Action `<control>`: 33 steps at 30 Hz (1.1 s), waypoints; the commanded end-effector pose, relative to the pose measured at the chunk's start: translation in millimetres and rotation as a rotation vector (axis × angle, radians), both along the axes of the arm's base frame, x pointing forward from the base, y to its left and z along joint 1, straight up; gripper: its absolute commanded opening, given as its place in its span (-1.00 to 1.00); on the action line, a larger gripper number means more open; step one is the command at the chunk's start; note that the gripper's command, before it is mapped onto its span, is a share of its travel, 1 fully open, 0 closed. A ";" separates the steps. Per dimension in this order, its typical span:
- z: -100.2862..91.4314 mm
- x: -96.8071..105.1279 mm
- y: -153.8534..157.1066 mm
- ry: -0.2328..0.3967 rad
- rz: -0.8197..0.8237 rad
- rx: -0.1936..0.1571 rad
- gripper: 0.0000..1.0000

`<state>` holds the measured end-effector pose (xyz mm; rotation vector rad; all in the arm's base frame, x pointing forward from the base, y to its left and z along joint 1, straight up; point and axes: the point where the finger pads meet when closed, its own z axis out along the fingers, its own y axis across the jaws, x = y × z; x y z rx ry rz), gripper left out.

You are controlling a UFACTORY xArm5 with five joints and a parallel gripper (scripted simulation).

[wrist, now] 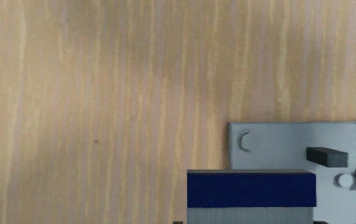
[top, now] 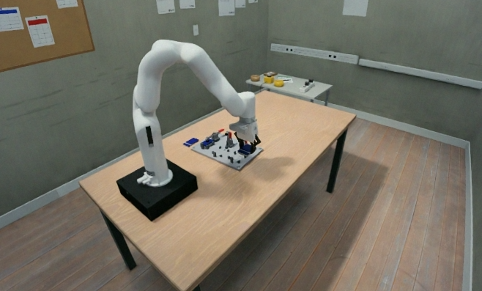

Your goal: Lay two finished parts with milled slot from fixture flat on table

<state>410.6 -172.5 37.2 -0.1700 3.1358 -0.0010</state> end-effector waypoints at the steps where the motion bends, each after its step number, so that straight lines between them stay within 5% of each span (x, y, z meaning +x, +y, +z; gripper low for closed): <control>1: 1.3 2.3 -6.8 -0.003 0.001 -0.001 -1.00; 33: 1.6 7.3 -52.0 -0.003 0.001 -0.002 -1.00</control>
